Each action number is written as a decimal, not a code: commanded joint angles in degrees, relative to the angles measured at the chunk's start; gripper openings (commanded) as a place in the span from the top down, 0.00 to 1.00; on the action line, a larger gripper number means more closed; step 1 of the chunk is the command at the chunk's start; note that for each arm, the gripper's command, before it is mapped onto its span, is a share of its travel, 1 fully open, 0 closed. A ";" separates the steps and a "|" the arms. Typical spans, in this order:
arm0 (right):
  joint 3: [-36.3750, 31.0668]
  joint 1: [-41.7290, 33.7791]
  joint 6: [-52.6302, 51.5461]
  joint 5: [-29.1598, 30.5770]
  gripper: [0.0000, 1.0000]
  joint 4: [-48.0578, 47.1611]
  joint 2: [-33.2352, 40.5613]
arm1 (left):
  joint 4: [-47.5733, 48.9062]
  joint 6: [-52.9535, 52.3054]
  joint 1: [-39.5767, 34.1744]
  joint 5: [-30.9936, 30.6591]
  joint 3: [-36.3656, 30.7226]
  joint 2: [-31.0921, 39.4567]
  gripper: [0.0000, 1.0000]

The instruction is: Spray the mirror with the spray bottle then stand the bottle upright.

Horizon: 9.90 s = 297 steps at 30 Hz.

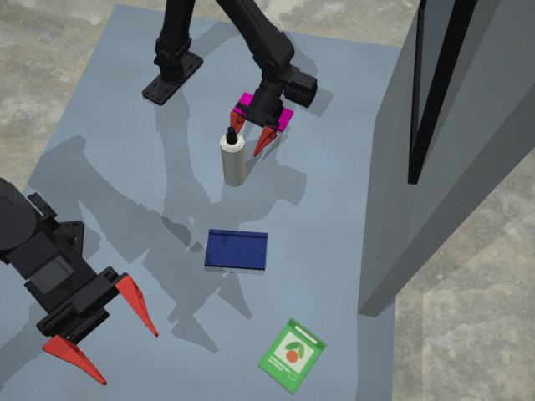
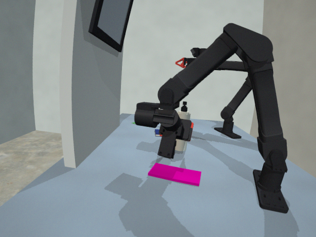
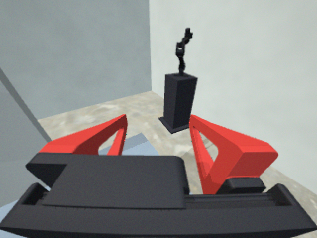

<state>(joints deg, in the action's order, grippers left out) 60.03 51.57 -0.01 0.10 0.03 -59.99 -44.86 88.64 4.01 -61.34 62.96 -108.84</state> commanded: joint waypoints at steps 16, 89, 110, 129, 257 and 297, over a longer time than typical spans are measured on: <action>-1.13 -7.66 -0.08 -0.30 0.24 -0.85 0.08 | 7.65 -16.40 -0.93 10.95 -0.62 8.32 0.31; -0.18 -51.13 0.03 -0.15 0.24 1.09 0.20 | 44.57 -88.23 -3.78 61.61 -2.29 48.67 0.31; -0.81 -51.09 0.09 -0.08 0.24 -0.47 1.02 | 44.24 -88.20 -3.79 61.74 -2.51 47.97 0.31; 0.42 -51.35 0.11 -0.09 0.24 0.53 0.73 | 38.60 -101.80 -3.21 52.06 -1.51 43.10 0.31; 0.42 -51.35 0.11 -0.09 0.24 0.53 0.73 | 22.41 -162.47 -8.37 -0.07 -7.38 -0.20 0.31; 0.42 -51.35 0.11 -0.09 0.24 0.53 0.73 | 14.06 -163.31 -7.98 -0.92 -2.28 5.29 1.00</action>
<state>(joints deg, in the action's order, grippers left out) 59.94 0.01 -0.01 -0.01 -0.03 -59.99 -28.71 -74.11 -3.92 -59.61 58.61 -105.78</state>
